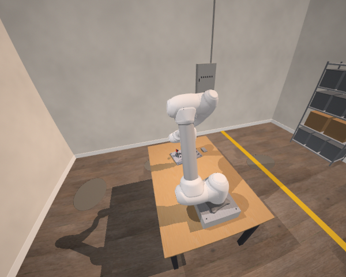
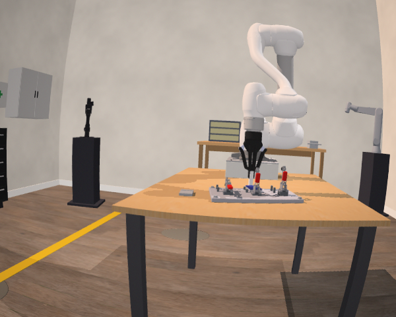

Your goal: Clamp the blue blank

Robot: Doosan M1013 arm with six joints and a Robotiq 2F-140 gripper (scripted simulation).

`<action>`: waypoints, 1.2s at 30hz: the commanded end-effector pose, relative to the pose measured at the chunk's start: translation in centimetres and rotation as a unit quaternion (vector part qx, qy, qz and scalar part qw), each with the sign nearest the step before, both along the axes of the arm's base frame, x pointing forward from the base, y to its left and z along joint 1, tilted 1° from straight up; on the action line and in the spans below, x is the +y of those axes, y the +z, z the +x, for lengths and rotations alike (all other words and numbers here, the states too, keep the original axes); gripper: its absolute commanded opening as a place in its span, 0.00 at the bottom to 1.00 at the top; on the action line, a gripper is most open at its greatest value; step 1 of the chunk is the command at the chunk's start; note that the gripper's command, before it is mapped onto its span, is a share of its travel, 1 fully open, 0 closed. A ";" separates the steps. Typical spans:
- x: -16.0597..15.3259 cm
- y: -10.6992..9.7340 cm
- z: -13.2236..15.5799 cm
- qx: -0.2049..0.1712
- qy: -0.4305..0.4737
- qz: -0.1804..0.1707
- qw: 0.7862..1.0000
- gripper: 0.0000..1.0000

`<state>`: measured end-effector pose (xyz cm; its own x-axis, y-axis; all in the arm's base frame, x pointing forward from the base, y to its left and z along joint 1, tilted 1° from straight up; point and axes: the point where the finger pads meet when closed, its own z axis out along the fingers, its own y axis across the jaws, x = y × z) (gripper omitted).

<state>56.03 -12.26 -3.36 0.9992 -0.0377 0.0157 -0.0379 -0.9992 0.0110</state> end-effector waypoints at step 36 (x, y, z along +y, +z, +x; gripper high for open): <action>0.0 0.0 0.8 0.000 0.000 0.000 1.000 0.00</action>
